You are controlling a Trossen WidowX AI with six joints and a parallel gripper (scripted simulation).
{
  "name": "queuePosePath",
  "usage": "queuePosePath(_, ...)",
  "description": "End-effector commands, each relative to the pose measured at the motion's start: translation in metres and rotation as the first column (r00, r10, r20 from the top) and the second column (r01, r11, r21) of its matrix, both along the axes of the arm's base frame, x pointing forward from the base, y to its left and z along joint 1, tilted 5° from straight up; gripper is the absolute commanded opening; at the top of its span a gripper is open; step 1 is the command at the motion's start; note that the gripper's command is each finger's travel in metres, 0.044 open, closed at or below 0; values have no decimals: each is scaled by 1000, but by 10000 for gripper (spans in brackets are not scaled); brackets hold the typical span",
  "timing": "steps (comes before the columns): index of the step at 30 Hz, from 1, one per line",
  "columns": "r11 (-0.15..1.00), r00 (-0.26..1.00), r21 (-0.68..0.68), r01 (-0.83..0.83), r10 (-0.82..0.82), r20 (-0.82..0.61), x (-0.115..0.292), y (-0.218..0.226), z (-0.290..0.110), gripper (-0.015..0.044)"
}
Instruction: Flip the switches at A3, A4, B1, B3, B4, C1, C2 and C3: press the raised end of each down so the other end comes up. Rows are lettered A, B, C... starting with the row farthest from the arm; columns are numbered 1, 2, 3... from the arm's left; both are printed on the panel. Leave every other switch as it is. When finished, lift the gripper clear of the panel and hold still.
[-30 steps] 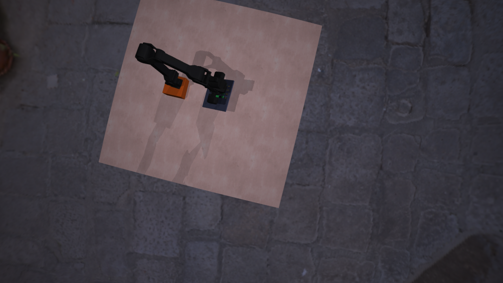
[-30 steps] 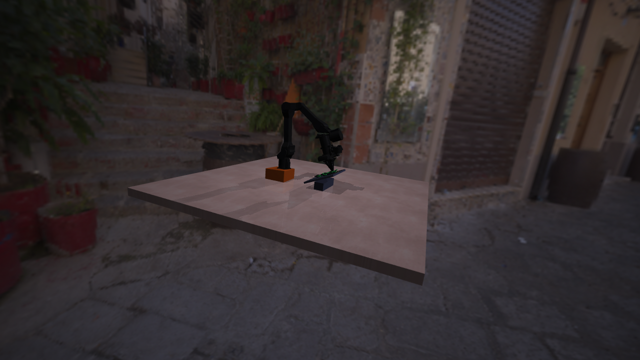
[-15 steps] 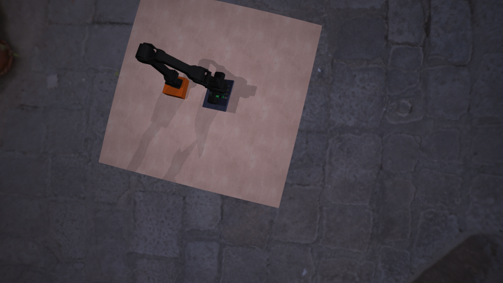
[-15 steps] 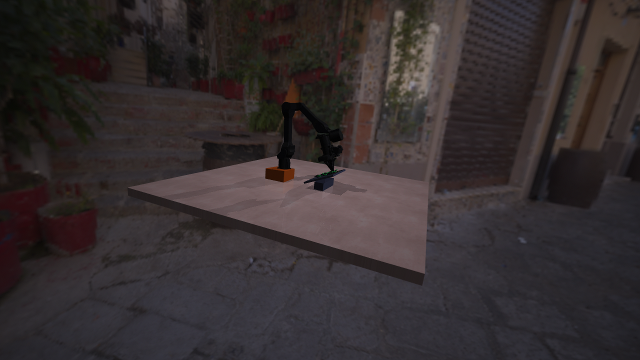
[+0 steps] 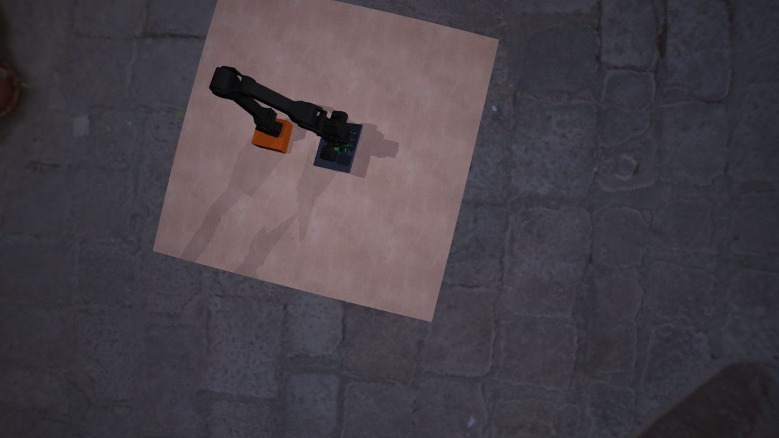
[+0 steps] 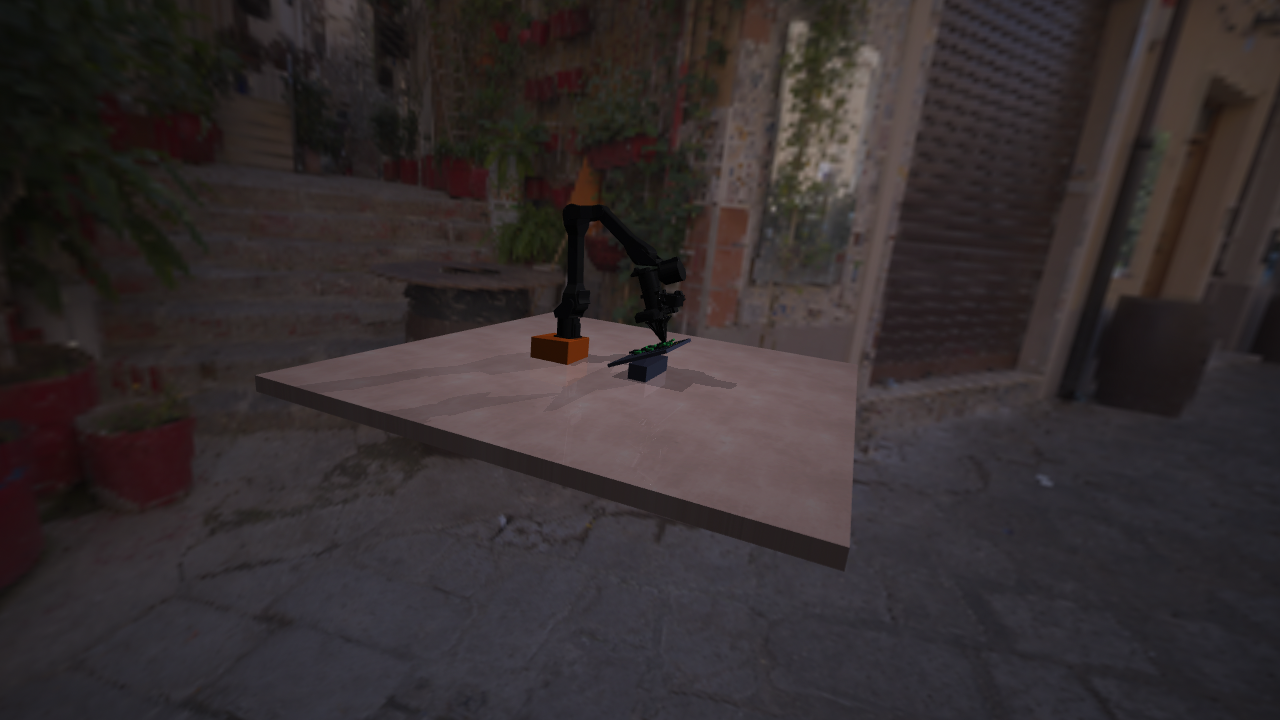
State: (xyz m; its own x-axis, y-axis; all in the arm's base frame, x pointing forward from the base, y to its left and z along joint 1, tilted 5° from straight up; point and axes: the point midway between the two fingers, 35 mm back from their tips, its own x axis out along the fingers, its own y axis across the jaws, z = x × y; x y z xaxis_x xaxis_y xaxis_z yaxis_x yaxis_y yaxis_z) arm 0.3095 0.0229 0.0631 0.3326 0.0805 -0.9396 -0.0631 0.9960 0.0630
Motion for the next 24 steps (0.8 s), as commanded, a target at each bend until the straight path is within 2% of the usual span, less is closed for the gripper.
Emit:
queuePosePath(1, 1000, 1000, 0, 2, -2, 26, -10, -3, 34, 0)
queuePosePath(4, 1000, 999, -1, 5, -5, 35, -20, -5, 55, 0)
queuePosePath(10, 1000, 999, -1, 5, -5, 35, -20, -6, 55, 0)
queuePosePath(16, 1000, 999, -4, 5, -4, 35, -19, -30, 54, 0)
queuePosePath(20, 1000, 1000, -5, 3, -3, 12, -6, -28, 24, 0)
queuePosePath(24, 1000, 1000, -5, 3, -3, 10, -5, -28, 22, 0)
